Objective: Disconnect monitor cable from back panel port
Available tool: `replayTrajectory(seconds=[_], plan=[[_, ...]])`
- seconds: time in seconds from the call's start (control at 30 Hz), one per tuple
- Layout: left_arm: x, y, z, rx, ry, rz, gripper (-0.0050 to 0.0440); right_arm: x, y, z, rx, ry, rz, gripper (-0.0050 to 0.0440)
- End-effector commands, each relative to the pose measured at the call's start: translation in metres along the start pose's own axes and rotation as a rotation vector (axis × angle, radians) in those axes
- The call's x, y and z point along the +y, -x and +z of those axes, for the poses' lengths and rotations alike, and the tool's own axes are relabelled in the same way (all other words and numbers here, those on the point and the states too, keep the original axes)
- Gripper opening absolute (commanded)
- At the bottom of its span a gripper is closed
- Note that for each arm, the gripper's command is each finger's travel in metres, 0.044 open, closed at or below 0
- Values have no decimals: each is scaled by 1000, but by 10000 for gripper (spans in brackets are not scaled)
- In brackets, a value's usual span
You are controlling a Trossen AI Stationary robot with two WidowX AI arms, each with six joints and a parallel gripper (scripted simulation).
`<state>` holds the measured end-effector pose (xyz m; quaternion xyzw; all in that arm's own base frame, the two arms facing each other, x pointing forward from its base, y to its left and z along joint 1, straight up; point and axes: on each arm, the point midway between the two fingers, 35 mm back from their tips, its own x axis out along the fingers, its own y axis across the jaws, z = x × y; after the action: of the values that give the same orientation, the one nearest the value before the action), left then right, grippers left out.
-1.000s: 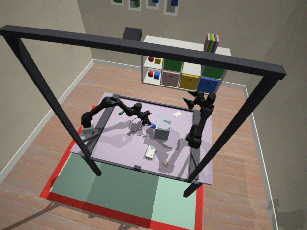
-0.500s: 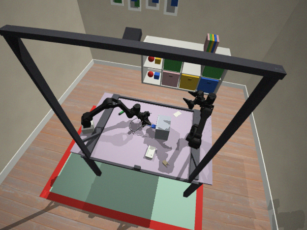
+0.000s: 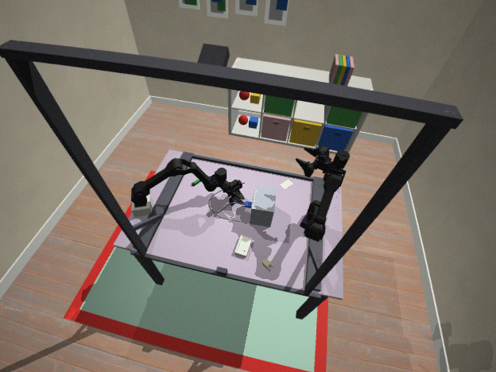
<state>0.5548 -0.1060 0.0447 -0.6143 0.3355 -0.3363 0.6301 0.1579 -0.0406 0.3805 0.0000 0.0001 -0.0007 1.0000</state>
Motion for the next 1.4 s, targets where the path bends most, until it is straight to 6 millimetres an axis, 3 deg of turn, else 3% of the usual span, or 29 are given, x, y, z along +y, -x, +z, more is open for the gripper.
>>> replayTrajectory(seconds=[0.0,0.2,0.53,0.87,1.27,1.37], plan=[[-13,-1,2,2,-20,-15,312,1,0,3,-1,6,1,440],[-13,-1,2,2,-20,-15,440,1,0,3,-1,6,1,440],[-13,-2,3,-2,-35,-7,440,1,0,3,-1,6,1,440],[-26,-8,8,-46,-356,176,440,1,0,3,-1,6,1,440],[-25,-3,0,-5,-507,324,440,1,0,3,-1,6,1,440],[-25,-3,0,-5,-507,324,368,1,0,3,-1,6,1,440]])
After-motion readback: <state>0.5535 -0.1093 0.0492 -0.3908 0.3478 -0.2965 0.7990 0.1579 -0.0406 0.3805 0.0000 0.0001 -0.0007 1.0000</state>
